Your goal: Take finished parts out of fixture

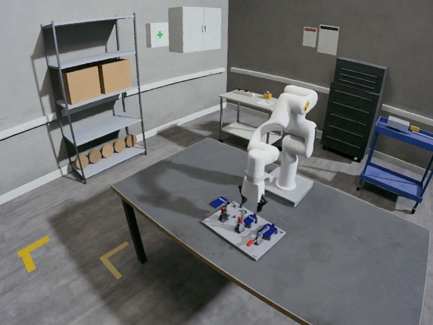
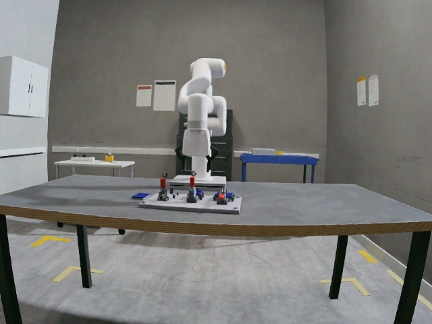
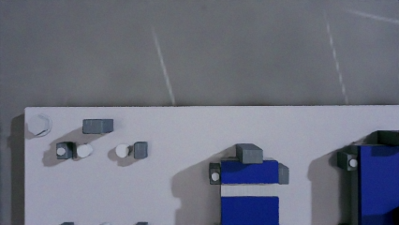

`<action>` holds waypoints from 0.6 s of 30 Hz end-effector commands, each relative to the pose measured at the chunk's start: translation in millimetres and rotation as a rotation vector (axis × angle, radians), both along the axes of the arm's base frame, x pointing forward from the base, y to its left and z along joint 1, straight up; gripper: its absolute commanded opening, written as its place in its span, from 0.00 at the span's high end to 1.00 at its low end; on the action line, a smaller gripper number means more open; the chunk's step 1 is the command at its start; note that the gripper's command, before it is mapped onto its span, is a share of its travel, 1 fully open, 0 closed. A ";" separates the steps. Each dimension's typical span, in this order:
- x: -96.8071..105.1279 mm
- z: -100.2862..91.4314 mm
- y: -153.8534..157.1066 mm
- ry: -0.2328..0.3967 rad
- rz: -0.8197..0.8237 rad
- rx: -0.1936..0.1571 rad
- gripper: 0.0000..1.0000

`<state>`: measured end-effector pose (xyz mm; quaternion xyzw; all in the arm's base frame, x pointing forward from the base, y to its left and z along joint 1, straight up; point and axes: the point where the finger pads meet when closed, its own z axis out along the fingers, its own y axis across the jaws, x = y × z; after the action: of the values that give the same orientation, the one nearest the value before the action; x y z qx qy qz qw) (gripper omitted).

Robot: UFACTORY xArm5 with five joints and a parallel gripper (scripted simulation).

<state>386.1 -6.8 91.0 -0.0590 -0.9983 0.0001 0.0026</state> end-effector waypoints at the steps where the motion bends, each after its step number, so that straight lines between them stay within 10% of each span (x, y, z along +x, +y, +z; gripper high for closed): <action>1: 0.9 0.5 0.0 -0.003 0.000 0.000 0.00; 18: 0.9 -26.4 -0.1 -0.003 0.000 0.000 0.00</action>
<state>385.4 -6.8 69.8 -0.0590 -0.9983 0.0001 0.0029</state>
